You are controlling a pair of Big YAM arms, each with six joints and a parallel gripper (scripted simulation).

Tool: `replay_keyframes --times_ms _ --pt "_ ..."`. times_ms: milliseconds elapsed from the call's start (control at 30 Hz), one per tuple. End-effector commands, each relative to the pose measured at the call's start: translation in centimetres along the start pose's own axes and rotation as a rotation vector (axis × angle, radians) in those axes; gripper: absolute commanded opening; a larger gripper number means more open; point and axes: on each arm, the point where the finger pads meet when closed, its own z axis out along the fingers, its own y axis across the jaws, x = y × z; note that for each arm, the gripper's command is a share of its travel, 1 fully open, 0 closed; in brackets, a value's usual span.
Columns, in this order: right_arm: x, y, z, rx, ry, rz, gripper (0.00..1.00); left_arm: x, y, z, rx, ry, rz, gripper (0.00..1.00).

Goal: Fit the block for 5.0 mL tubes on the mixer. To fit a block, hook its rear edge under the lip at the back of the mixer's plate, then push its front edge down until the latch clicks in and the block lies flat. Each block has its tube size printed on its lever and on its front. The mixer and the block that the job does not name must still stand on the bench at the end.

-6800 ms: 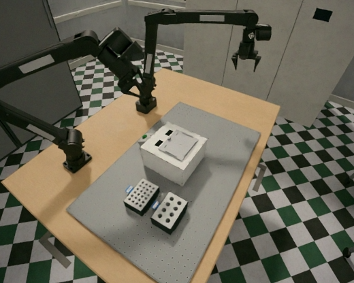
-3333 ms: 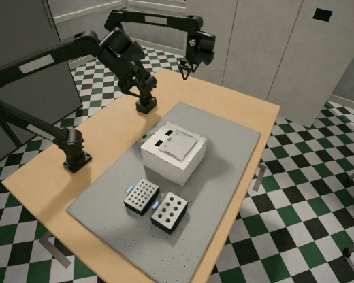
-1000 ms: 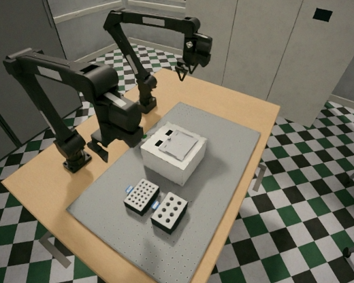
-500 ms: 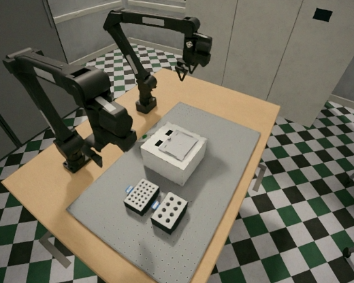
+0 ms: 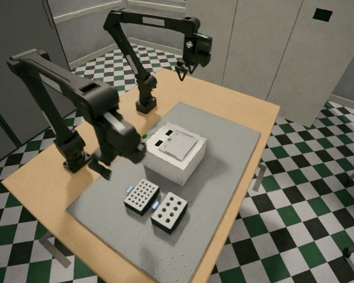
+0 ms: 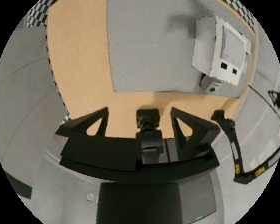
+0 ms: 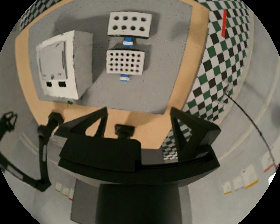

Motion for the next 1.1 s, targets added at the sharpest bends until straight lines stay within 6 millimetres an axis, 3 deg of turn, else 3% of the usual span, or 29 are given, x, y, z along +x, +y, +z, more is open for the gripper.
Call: replay_keyframes --times_ms 0,233,467,667,733,933,1067 --pt "-2.5 0.0 -2.6 0.013 -0.057 -0.091 1.00 -1.5 0.5 -2.8 -0.007 -0.057 -0.006 1.00" --pt "-6.3 0.1 -1.7 0.002 -0.012 -0.270 1.00 -1.9 0.6 -2.3 -0.010 -0.073 -0.006 1.00" --pt "-10.3 0.1 -2.0 0.006 -0.018 -0.425 1.00 -1.0 0.4 -1.7 -0.008 -0.065 -0.007 1.00" --pt "-9.8 -0.7 -3.6 0.025 -0.059 -0.471 1.00 -0.3 0.2 -1.1 -0.003 -0.034 -0.007 1.00" --pt "-11.3 -0.9 -4.1 0.033 -0.074 -0.513 1.00 0.1 0.2 -0.8 0.000 -0.018 -0.006 1.00" --pt "-15.0 0.0 -2.7 0.018 -0.038 -0.666 1.00 0.5 0.1 -0.3 0.003 -0.001 -0.007 1.00" --pt "-13.9 0.1 -2.2 0.014 -0.016 -0.729 1.00 0.6 0.1 -0.3 0.003 0.001 -0.007 1.00"
